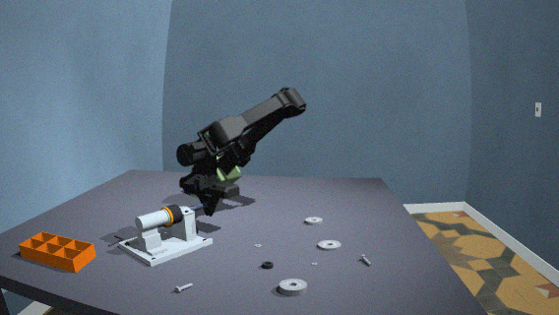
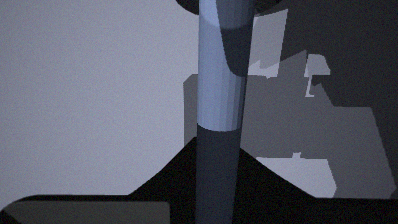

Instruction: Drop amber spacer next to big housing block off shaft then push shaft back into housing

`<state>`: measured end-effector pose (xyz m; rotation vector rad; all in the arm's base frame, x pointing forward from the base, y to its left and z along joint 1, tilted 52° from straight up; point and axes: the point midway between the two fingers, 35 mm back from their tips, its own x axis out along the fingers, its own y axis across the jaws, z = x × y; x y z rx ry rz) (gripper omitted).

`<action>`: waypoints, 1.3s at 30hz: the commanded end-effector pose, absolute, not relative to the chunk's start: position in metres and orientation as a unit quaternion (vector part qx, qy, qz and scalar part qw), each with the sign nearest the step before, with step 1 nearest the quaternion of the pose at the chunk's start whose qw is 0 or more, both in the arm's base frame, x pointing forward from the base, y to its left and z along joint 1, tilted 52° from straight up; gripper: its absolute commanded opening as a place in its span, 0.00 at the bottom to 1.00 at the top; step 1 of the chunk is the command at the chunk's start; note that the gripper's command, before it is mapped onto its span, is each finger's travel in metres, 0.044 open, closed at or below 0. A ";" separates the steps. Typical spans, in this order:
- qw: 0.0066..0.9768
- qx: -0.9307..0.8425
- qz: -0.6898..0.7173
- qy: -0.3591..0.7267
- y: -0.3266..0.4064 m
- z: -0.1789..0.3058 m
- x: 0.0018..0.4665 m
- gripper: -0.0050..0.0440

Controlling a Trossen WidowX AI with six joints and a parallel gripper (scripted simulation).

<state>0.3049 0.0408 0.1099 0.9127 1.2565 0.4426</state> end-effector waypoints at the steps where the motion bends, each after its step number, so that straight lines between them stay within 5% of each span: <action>1: 0.700 0.405 0.199 0.553 0.040 0.117 0.305 0.00; 39: 0.700 0.405 0.199 0.553 0.041 0.117 0.301 0.00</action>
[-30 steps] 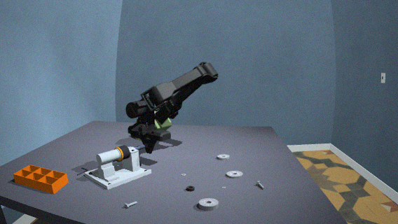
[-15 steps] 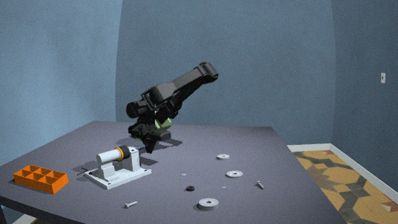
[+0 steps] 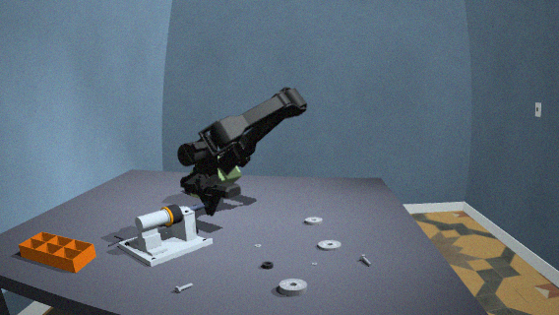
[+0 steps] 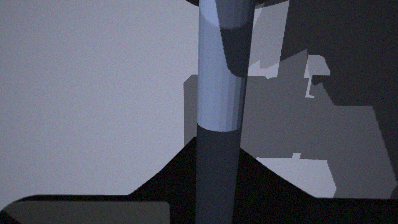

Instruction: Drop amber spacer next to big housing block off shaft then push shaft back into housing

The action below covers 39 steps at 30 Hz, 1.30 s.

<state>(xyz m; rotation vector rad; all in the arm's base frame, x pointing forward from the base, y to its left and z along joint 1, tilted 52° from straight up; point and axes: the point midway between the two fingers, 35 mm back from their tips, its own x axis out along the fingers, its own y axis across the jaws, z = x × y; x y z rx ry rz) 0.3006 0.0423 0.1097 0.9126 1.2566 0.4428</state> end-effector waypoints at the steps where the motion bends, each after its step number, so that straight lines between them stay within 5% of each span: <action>1: 0.700 0.405 0.199 0.553 0.041 0.117 0.301 0.00; 39: 0.700 0.405 0.199 0.553 0.043 0.116 0.297 0.00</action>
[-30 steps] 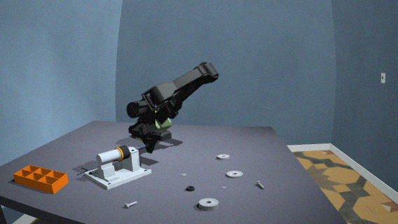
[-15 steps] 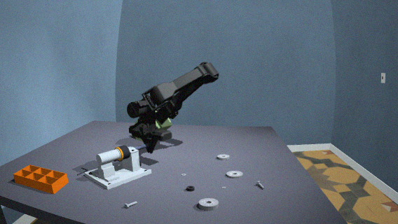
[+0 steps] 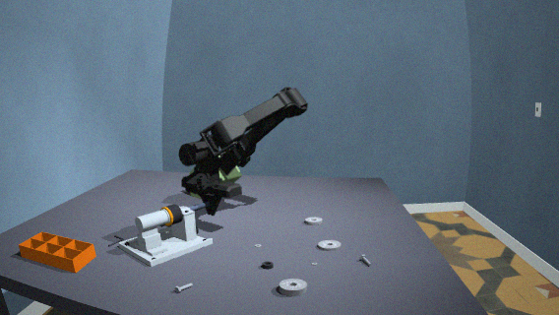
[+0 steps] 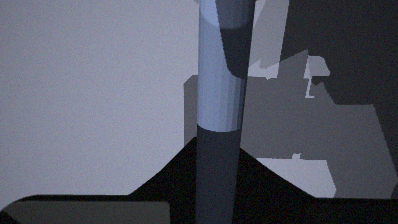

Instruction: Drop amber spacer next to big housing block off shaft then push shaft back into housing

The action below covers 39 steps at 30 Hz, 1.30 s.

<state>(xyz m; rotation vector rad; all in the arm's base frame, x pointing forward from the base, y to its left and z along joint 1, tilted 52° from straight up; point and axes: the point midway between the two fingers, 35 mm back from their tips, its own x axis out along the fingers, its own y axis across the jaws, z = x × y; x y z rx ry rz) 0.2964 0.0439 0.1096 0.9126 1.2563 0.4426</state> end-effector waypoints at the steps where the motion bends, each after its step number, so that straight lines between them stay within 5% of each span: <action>1: 0.701 0.405 0.199 0.553 0.043 0.116 0.297 0.00; 39: 0.700 0.405 0.199 0.553 0.044 0.116 0.293 0.00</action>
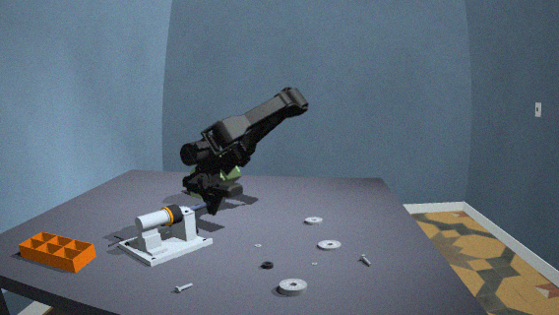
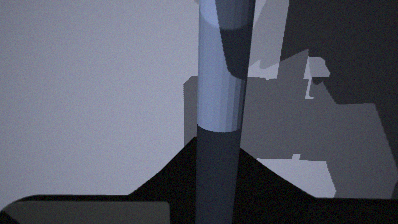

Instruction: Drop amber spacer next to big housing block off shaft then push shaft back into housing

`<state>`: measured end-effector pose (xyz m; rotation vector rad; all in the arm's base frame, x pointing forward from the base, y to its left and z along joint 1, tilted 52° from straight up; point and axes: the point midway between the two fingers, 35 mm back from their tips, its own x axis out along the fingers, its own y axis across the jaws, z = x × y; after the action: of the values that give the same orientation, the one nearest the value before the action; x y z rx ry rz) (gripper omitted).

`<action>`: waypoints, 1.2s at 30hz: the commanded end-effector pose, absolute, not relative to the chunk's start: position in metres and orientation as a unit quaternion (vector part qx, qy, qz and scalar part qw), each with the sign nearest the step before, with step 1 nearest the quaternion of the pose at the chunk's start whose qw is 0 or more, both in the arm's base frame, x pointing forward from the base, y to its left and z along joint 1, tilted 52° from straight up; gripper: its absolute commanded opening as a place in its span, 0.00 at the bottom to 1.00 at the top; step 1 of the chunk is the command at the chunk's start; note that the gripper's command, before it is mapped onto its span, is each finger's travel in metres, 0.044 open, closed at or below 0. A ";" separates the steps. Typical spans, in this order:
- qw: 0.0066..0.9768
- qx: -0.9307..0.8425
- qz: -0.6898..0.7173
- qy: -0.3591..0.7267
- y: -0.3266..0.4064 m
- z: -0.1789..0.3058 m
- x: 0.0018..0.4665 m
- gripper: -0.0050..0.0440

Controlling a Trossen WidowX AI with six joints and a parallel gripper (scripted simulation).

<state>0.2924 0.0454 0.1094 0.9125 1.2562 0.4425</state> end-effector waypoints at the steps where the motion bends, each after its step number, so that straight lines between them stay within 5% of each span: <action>1: 0.700 0.405 0.199 0.553 0.044 0.116 0.293 0.00; 36: 0.698 0.406 0.200 0.554 0.045 0.115 0.291 0.00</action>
<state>0.2891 0.0466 0.1093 0.9125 1.2563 0.4426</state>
